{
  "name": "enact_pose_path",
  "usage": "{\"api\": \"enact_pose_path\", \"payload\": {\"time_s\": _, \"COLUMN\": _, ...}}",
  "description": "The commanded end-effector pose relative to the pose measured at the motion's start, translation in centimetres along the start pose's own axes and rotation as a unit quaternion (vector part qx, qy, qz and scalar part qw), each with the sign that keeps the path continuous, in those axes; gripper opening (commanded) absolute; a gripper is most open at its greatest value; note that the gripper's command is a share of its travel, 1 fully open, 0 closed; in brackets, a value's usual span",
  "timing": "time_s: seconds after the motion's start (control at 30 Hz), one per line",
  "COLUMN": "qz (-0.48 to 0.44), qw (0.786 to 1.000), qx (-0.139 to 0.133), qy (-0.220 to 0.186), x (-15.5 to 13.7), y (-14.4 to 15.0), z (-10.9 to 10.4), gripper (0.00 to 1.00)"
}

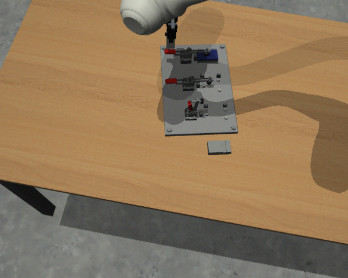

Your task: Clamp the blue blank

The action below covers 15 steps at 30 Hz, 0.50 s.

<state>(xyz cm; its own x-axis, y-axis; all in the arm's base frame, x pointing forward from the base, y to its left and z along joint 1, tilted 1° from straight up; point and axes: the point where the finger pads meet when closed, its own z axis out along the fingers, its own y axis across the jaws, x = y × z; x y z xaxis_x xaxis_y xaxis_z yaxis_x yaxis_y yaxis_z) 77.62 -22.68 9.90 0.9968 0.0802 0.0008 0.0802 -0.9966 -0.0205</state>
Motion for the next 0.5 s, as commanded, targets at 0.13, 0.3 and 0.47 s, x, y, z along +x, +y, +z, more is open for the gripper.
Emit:
{"api": "enact_pose_path", "payload": {"time_s": 0.13, "qz": 0.002, "qw": 1.0, "qx": 0.0, "qy": 0.003, "x": 0.45, "y": 0.35, "z": 0.16, "gripper": 0.0}}
{"api": "enact_pose_path", "payload": {"time_s": 0.3, "qz": 0.002, "qw": 1.0, "qx": 0.0, "qy": 0.003, "x": 0.61, "y": 0.41, "z": 0.45, "gripper": 0.0}}
{"api": "enact_pose_path", "payload": {"time_s": 0.47, "qz": 0.002, "qw": 1.0, "qx": 0.0, "qy": 0.003, "x": 0.7, "y": 0.44, "z": 0.6, "gripper": 0.0}}
